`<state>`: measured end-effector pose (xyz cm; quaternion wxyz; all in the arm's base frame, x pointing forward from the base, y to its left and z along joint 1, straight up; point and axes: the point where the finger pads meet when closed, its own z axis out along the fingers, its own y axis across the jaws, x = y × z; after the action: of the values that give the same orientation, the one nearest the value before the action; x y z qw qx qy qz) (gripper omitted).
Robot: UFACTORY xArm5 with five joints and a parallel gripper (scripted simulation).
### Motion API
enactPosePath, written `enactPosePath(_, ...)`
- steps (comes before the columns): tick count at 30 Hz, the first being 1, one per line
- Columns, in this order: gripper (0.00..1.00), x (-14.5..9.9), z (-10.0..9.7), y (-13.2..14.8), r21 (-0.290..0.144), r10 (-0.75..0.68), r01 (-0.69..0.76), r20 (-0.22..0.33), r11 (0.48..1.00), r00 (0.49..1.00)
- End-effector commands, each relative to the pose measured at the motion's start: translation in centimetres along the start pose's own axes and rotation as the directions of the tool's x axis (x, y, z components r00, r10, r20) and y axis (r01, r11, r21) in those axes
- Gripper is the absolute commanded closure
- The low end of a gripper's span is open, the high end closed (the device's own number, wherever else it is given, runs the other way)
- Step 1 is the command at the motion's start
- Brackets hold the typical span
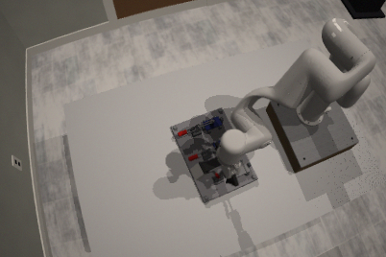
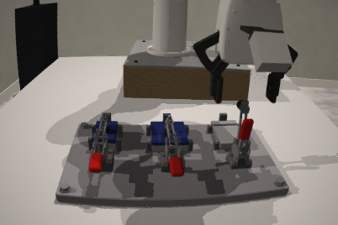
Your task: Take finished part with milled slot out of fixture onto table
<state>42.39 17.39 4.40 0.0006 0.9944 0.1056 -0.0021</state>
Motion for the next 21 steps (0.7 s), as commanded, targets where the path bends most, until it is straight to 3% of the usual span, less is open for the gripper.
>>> enactPosePath(1, 0.0, -1.2, -0.2, 0.0, 0.001, 0.0, 0.0, -0.004, 1.0, 1.0)
enactPosePath(21, 0.0, -6.4, -0.1, 0.0, 0.001, 0.0, 0.0, -0.005, 1.0, 1.0)
